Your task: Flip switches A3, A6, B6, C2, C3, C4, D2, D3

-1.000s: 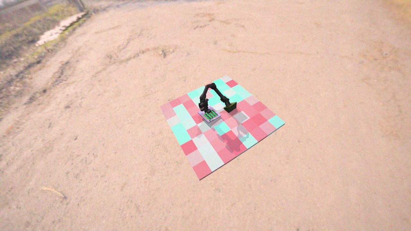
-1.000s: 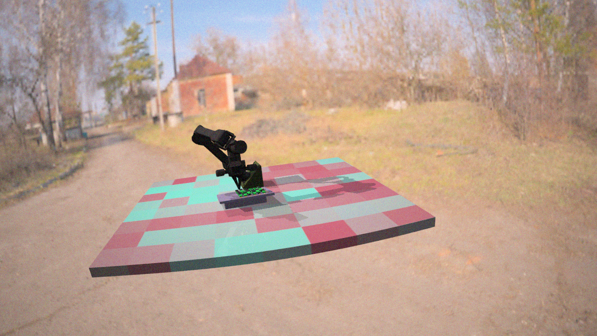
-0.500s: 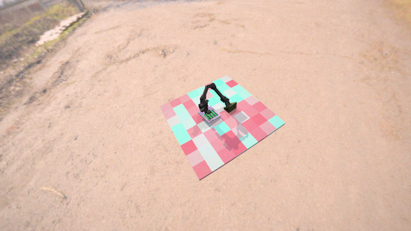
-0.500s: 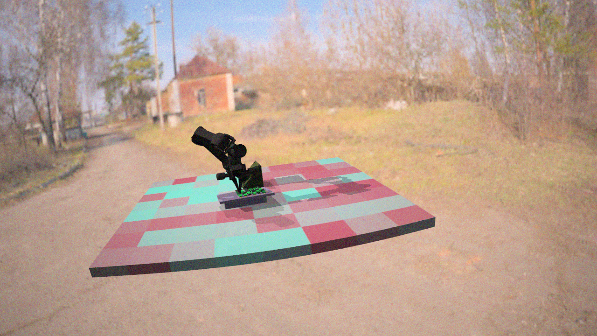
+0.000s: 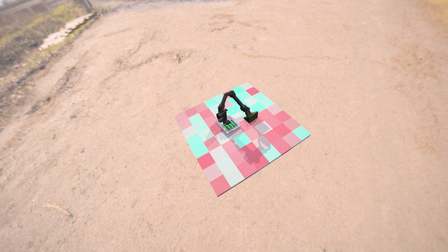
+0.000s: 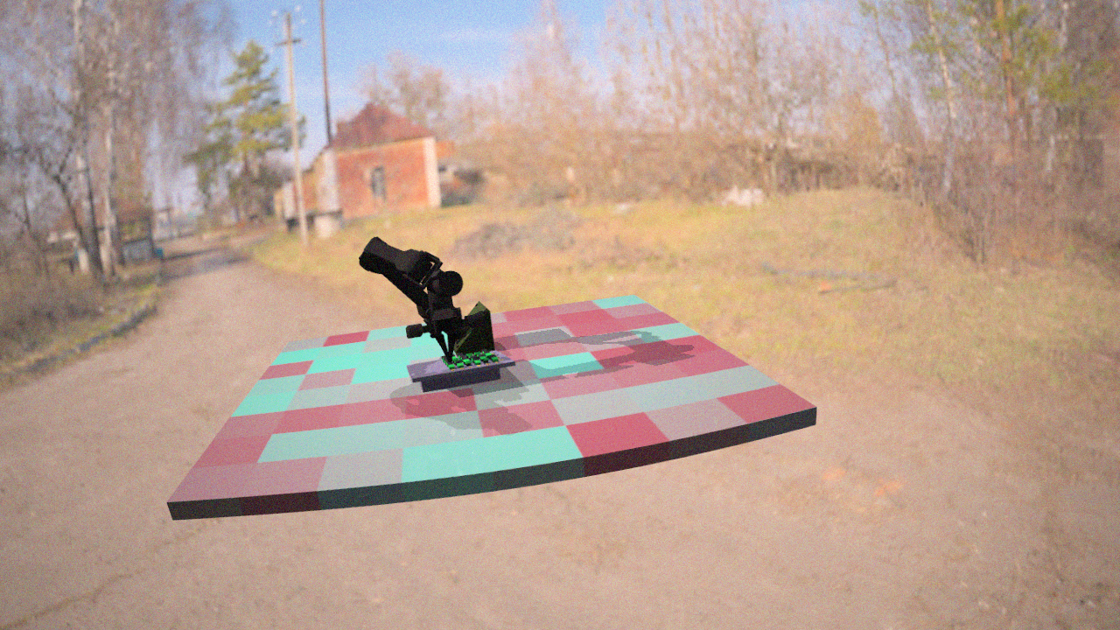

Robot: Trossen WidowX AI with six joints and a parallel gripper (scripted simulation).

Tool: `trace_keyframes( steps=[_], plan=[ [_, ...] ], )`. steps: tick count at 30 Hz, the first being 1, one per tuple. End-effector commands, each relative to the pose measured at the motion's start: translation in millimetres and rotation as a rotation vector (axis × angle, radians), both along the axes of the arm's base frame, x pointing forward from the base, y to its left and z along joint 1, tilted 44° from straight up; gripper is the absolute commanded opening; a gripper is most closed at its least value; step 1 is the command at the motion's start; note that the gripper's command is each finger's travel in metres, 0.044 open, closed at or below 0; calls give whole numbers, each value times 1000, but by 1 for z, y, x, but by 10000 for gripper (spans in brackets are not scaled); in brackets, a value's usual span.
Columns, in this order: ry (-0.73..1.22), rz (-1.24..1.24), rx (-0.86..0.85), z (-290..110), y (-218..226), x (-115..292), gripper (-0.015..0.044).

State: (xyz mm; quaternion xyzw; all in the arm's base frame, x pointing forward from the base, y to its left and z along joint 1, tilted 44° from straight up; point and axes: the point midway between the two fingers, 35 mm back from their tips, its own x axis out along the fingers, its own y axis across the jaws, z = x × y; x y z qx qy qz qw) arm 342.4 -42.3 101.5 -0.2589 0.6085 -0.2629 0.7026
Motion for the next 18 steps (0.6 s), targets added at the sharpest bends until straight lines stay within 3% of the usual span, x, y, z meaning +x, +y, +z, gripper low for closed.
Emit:
trace_keyframes(
  steps=[1, 18],
  plan=[
    [2, 3, -4, 0, -1, 0, 0],
    [2, 3, -4, -2, -2, 0, 0]
  ],
)
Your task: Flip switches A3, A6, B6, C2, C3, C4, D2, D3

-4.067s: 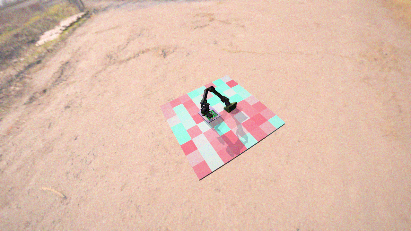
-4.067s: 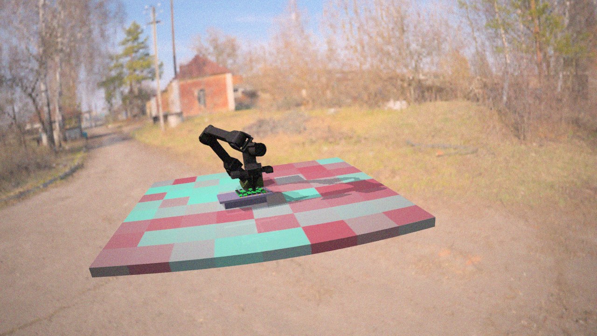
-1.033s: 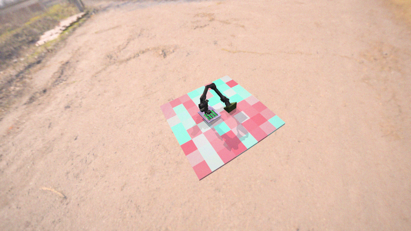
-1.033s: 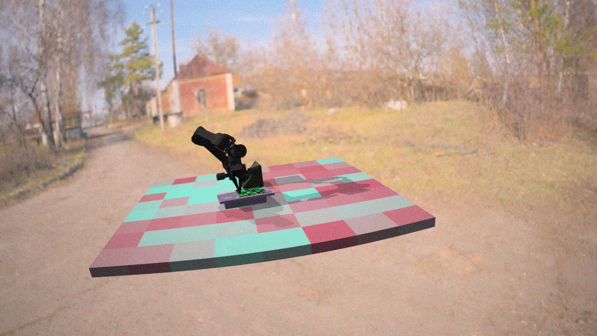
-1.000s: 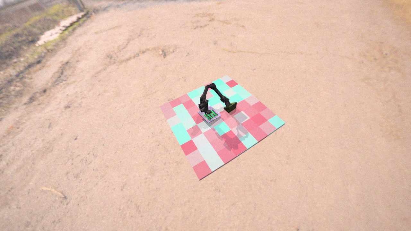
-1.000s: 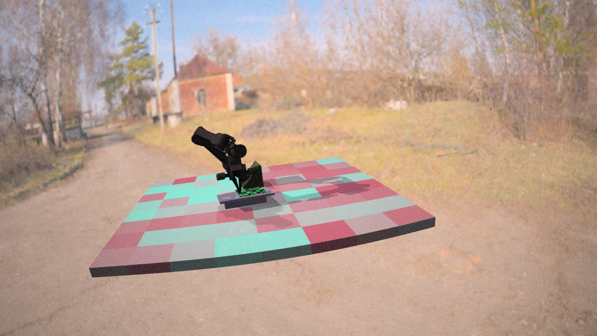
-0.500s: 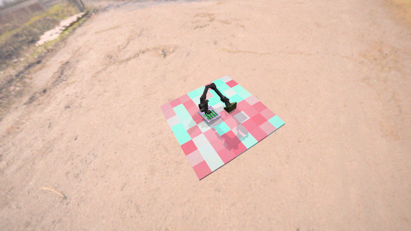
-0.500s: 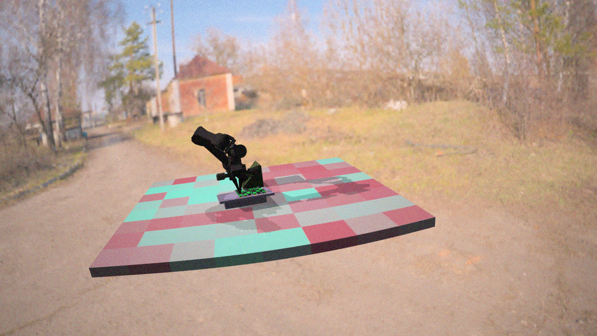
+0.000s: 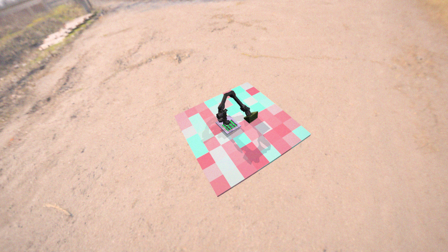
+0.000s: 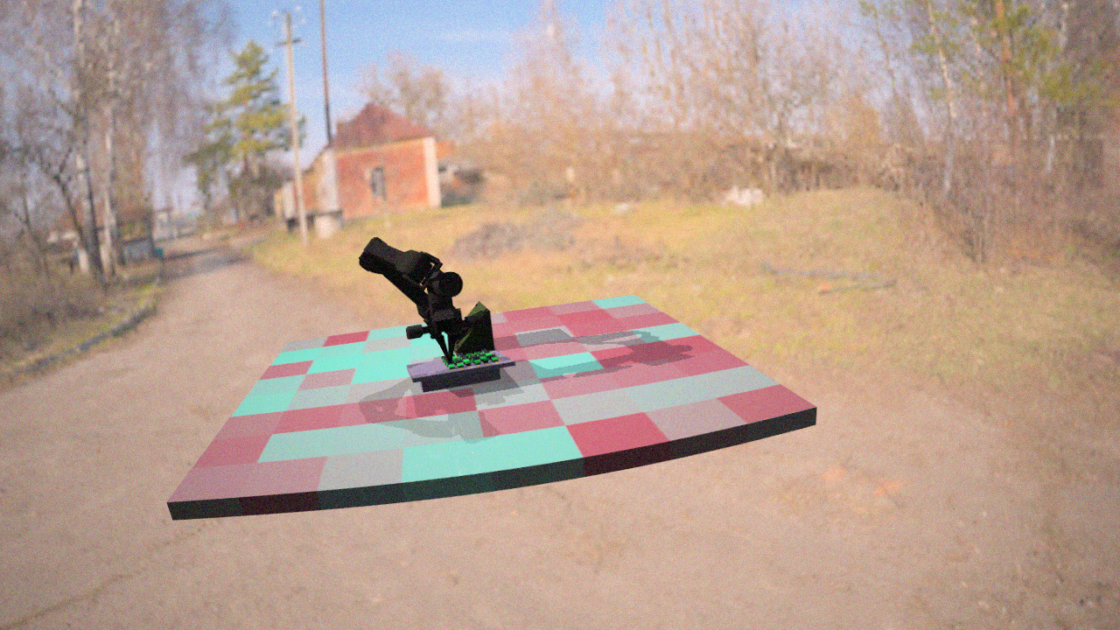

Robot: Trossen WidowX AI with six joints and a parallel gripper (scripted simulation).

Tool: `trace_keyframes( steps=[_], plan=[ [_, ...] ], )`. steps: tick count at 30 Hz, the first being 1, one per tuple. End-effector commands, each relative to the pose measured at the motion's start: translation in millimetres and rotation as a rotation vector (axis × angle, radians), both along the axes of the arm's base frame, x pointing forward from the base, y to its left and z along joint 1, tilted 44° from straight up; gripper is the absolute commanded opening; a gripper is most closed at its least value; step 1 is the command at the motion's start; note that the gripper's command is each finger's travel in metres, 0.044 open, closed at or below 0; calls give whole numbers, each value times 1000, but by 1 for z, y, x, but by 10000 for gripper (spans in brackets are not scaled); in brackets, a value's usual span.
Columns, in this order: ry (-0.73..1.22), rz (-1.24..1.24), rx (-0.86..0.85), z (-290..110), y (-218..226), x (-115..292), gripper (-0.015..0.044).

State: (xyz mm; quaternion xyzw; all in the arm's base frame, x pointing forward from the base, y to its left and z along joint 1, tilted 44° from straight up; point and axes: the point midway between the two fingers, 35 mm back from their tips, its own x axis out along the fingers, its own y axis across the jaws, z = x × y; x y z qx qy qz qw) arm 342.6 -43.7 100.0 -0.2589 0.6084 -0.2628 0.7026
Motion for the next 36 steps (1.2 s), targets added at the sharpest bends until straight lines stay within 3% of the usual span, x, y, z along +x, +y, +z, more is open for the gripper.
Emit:
trace_keyframes(
  steps=[1, 25, 32, 36],
  plan=[
    [2, 2, -4, 0, -1, 0, 0],
    [2, 2, -4, -3, -3, 0, 0],
    [21, -15, 0, 42, 40, -4, 0],
    [22, -16, -1, 44, 42, -6, 0]
  ],
)
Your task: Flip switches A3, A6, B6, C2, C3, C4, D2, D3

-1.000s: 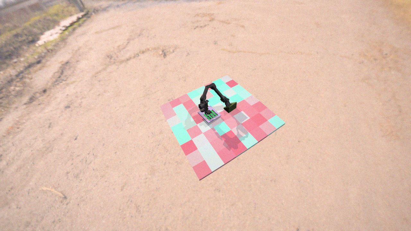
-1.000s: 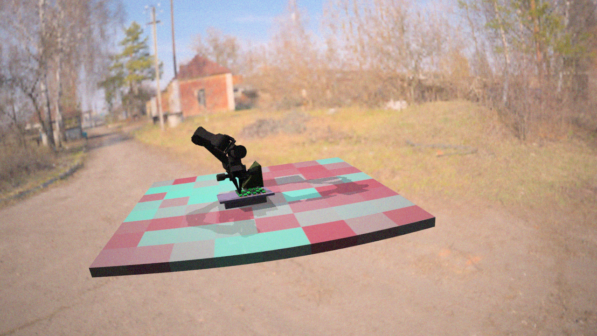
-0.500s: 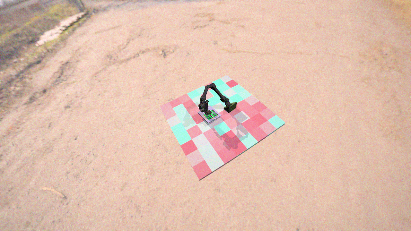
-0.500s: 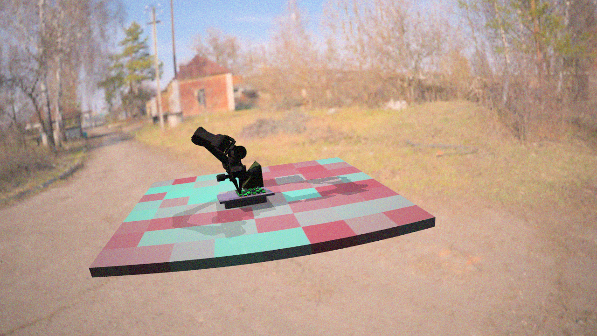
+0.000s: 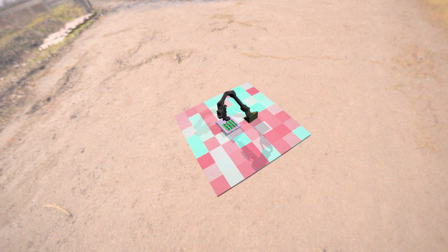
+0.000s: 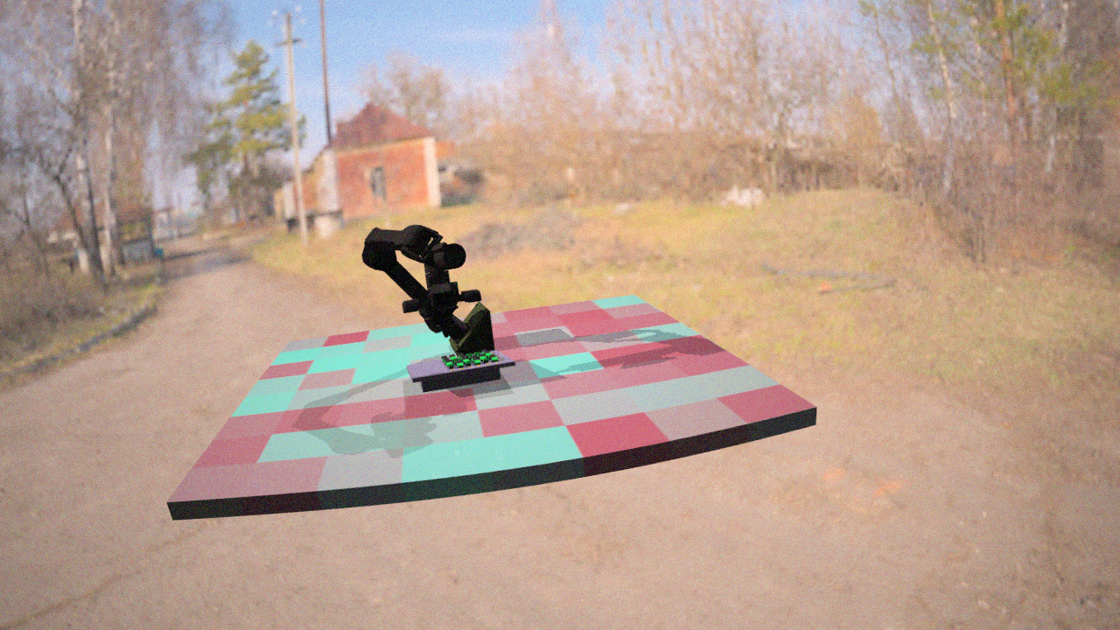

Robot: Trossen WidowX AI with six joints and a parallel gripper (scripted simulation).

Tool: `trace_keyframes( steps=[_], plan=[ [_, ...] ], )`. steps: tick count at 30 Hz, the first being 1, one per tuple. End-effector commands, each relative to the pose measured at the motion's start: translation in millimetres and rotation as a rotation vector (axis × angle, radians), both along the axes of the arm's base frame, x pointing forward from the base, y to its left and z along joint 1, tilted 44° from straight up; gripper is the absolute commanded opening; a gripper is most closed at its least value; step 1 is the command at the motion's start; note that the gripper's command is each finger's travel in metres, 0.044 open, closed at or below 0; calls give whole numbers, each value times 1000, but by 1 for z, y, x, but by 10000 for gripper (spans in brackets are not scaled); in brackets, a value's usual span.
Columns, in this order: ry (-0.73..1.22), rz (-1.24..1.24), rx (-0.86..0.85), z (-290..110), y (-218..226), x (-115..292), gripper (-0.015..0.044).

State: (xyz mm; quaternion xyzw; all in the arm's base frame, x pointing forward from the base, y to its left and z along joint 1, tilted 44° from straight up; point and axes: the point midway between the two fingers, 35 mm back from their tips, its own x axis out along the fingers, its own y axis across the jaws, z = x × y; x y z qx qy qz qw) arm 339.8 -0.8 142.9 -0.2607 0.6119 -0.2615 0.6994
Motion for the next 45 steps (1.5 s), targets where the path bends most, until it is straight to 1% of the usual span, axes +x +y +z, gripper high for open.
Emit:
trace_keyframes(
  steps=[1, 4, 6, 8, 12, 18, 31, 45],
  plan=[
    [12, -16, 0, 0, -1, -8, 0],
    [14, -16, 0, -3, -2, -35, 0],
    [14, -16, 0, -4, -2, -42, 0],
    [13, -15, 0, -5, -3, -41, 0],
    [-5, 1, -2, -27, -25, -39, 0],
    [-6, 2, -3, -35, -32, -39, 0],
    [-7, 2, -3, -46, -43, -37, 0],
    [-7, 2, -3, -46, -43, -37, 0]
  ],
)
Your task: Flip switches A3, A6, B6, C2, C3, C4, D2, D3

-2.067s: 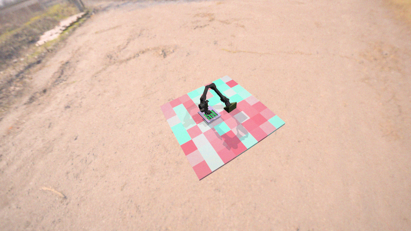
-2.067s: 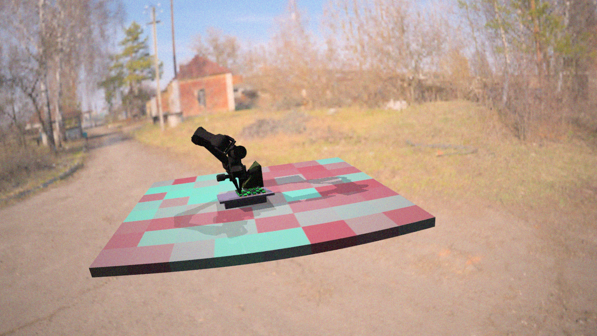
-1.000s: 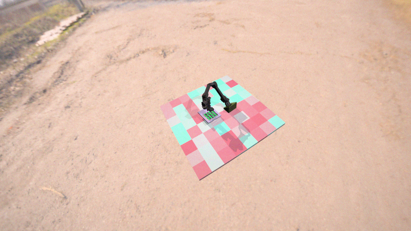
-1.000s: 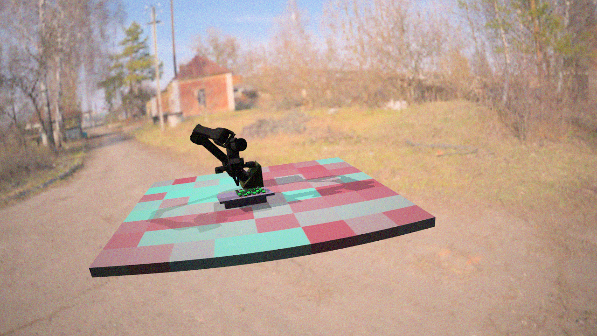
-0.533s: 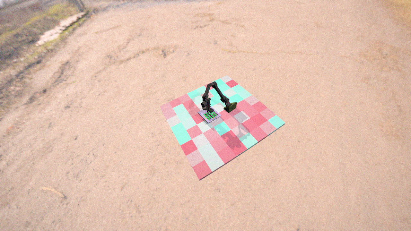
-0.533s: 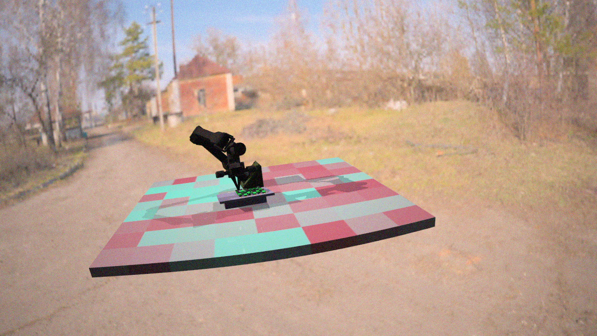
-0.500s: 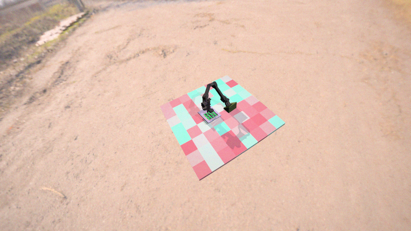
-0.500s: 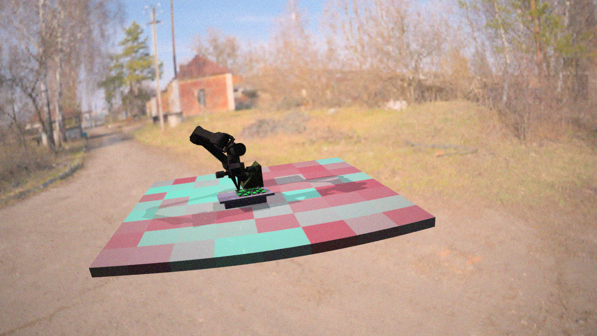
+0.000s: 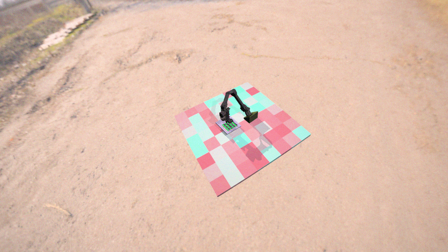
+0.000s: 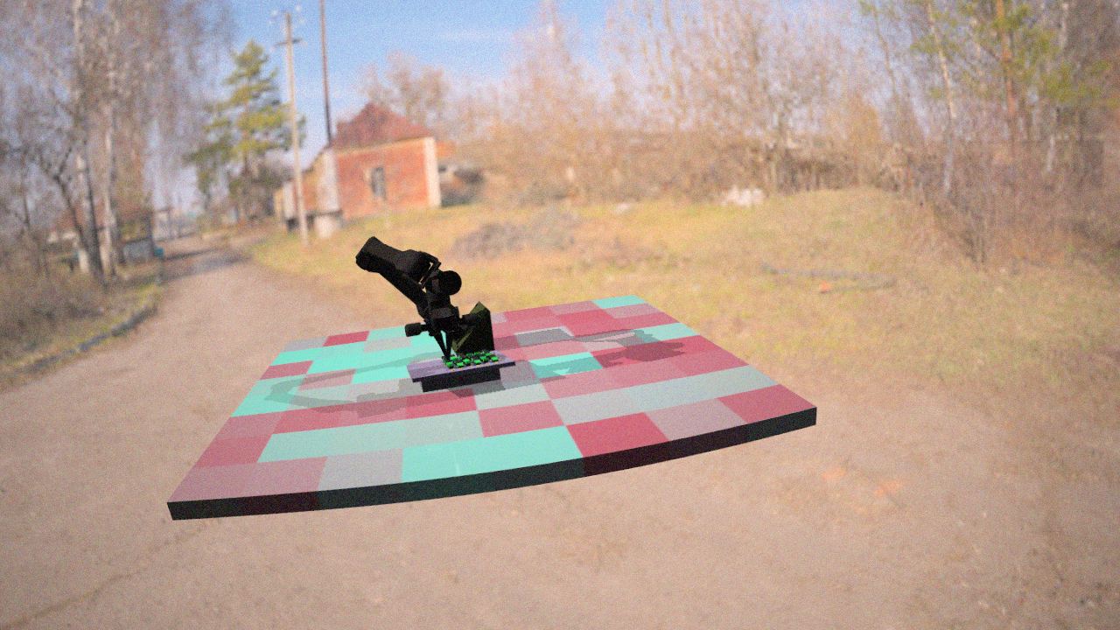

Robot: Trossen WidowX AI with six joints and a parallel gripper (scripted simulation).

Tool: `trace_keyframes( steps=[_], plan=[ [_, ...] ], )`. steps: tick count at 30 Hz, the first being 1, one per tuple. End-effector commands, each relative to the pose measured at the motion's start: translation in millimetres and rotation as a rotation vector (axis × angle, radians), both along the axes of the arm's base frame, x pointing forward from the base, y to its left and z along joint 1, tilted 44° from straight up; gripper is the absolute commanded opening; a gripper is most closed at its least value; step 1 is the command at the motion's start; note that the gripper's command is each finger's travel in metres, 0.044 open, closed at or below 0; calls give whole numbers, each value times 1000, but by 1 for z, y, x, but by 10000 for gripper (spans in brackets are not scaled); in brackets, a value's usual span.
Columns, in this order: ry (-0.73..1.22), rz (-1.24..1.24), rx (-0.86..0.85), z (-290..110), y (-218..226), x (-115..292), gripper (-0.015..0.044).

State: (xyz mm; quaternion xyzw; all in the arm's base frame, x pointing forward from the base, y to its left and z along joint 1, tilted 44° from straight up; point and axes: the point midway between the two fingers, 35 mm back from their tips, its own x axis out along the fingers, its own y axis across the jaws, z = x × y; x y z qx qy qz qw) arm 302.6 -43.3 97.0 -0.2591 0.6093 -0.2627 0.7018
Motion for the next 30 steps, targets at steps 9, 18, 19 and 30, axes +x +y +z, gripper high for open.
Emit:
trace_keyframes(
  steps=[9, 18, 19, 30],
  plan=[
    [1, 3, -4, 0, -1, 0, 0],
    [1, 3, -4, -1, -2, 0, 0],
    [1, 3, -4, -1, -2, 0, 0],
    [1, 3, -4, -2, -3, 0, 0]
  ],
)
